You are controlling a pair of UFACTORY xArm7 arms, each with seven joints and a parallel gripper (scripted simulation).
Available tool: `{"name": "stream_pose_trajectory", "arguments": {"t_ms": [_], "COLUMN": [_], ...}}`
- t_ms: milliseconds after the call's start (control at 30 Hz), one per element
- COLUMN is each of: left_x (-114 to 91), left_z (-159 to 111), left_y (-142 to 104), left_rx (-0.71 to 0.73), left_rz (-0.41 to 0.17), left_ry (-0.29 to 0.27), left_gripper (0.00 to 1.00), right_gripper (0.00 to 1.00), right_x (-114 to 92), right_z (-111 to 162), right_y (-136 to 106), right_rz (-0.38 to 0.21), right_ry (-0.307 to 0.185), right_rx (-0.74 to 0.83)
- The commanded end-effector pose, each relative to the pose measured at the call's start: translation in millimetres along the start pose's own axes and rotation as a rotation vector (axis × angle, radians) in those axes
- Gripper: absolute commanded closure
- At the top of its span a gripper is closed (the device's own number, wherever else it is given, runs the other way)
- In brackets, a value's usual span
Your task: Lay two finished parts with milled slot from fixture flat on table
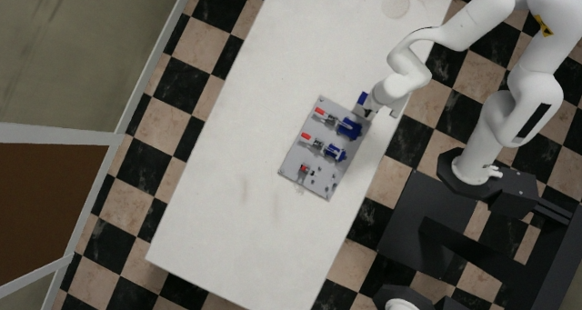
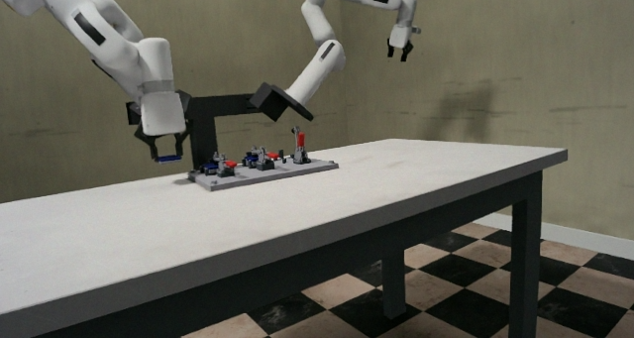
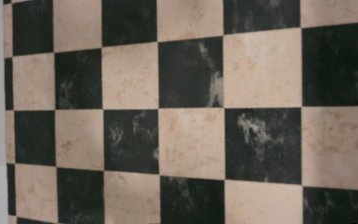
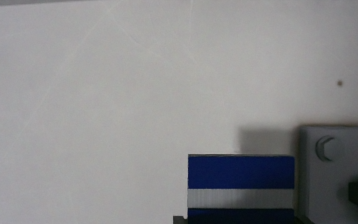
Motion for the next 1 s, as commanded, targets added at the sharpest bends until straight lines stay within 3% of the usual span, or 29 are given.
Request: {"name": "stream_pose_trajectory", "arguments": {"t_ms": [0,567,967], "left_x": [-2,-2,-2], "left_z": [0,0,0], "left_y": [1,1,1], "left_rx": [-0.002,-0.002,-0.002], "left_rz": [0.004,0.004,0.004], "left_ry": [-0.001,-0.001,-0.001], "left_gripper": [0.00,0.00,0.00], "right_gripper": [1.00,1.00,1.00], "right_x": [15,45,51], "right_z": [1,1,1], "right_y": [-2,-2,-2], "right_rz": [-0.005,-0.005,-0.005], "right_ry": [-0.001,-0.002,-0.002], "right_rx": [0.000,0.000,0.000]}}
Point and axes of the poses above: on each arm, the point where the finger pads meet when closed, its own x axis out along the fingers, its own z axis across the jaws, y = z × x, the point moved 6 cm from there along -x, back along the fingers, and after that the axes turned 1 degree about x, right-handed, at the moved point
